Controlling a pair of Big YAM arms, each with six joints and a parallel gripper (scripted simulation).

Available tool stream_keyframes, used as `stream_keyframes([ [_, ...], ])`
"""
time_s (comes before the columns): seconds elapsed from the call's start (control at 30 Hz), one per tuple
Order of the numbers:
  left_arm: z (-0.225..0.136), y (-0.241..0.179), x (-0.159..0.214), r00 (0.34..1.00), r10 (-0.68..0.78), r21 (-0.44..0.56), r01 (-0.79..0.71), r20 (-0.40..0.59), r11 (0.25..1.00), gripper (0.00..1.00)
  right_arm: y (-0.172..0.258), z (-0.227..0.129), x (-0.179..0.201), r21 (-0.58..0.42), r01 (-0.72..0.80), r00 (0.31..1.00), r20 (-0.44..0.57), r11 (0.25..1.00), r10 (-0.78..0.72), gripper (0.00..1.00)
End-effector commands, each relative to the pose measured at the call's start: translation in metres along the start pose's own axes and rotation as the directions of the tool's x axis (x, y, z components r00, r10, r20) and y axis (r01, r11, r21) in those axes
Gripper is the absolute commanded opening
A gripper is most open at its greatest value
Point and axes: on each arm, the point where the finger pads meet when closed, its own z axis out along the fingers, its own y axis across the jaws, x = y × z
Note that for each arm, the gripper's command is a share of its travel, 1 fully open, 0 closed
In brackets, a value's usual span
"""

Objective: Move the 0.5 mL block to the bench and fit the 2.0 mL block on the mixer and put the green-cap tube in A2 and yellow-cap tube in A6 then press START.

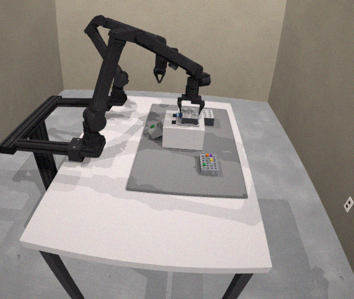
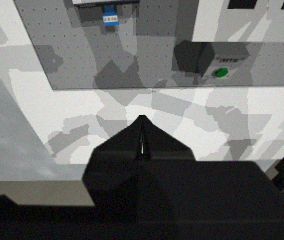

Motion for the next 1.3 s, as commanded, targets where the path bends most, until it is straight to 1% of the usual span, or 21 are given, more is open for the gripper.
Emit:
stream_keyframes([
  [0.0,-0.027,0.003,-0.027,0.996,-0.007,-0.01,0.007,0.086,1.0,0.0,-0.013,-0.002,-0.001,0.018,-0.006,1.0,0.02,1.0,0.006,1.0],
  [0.2,-0.03,0.004,-0.03,0.996,-0.007,-0.011,0.008,0.092,1.0,0.0,-0.012,-0.022,-0.012,0.036,0.011,0.999,0.032,0.999,-0.012,1.0],
  [0.5,-0.031,0.004,-0.031,0.995,-0.007,-0.011,0.008,0.097,1.0,0.0,-0.015,-0.028,-0.01,0.041,0.005,0.999,0.036,0.999,-0.006,1.0],
  [0.77,-0.018,0.002,-0.02,0.998,-0.007,-0.007,0.007,0.065,1.0,0.0,-0.022,-0.032,-0.006,0.049,-0.009,0.999,0.042,0.999,0.007,1.0],
  [0.9,-0.015,0.002,-0.017,0.998,-0.007,-0.006,0.007,0.057,1.0,0.0,-0.022,-0.031,-0.006,0.048,-0.009,0.999,0.041,0.999,0.007,1.0],
  [1.27,-0.005,0.0,-0.006,1.0,-0.006,-0.003,0.006,0.028,1.0,0.0,0.004,0.004,-0.004,-0.016,0.02,1.0,-0.011,1.0,-0.02,1.0],
])
